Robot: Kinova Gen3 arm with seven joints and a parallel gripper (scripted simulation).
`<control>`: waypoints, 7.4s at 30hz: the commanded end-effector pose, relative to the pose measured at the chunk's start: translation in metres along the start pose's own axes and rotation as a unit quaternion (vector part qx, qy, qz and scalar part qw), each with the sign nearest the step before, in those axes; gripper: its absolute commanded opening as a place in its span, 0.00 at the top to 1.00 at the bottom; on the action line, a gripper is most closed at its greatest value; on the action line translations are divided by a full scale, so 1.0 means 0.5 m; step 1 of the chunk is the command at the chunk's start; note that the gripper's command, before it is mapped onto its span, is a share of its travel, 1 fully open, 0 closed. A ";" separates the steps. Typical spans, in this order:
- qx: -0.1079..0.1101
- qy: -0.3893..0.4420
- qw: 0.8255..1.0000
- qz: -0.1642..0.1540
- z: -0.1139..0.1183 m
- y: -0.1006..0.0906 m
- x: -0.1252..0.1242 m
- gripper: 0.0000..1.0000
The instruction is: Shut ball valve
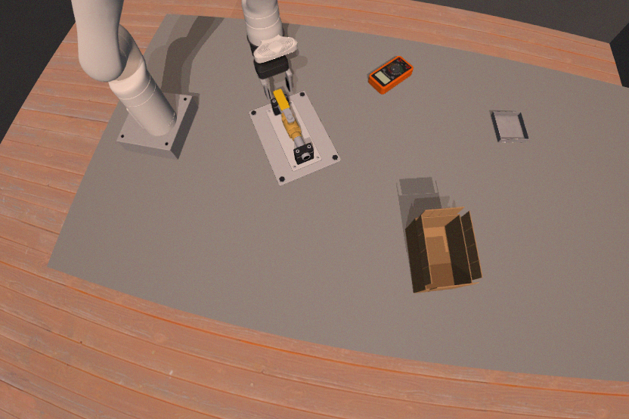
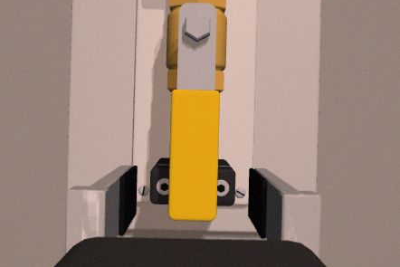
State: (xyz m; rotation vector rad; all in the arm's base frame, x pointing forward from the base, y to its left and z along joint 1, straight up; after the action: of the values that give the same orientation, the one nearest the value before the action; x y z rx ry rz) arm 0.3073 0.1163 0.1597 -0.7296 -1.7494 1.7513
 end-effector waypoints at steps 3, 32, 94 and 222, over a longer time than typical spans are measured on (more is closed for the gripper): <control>-0.002 0.001 1.000 0.001 0.000 0.001 -0.004 0.00; -0.002 0.001 1.000 0.001 0.000 0.001 -0.004 0.00; -0.002 0.001 1.000 0.001 0.000 0.001 -0.006 0.00; 0.000 0.002 1.000 0.002 0.002 0.046 -0.007 1.00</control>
State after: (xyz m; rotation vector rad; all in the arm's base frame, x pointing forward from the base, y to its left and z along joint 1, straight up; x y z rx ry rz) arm 0.3091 0.1132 0.1371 -0.7352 -1.7471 1.7511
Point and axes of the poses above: the point where the finger pads meet when closed, its own y axis out along the fingers, its own z axis across the jaws, x = y × z, the point moved 10 cm from there along -y, back along the fingers, and after that the axes turned 8 degrees about -y, right-handed, at the moved point
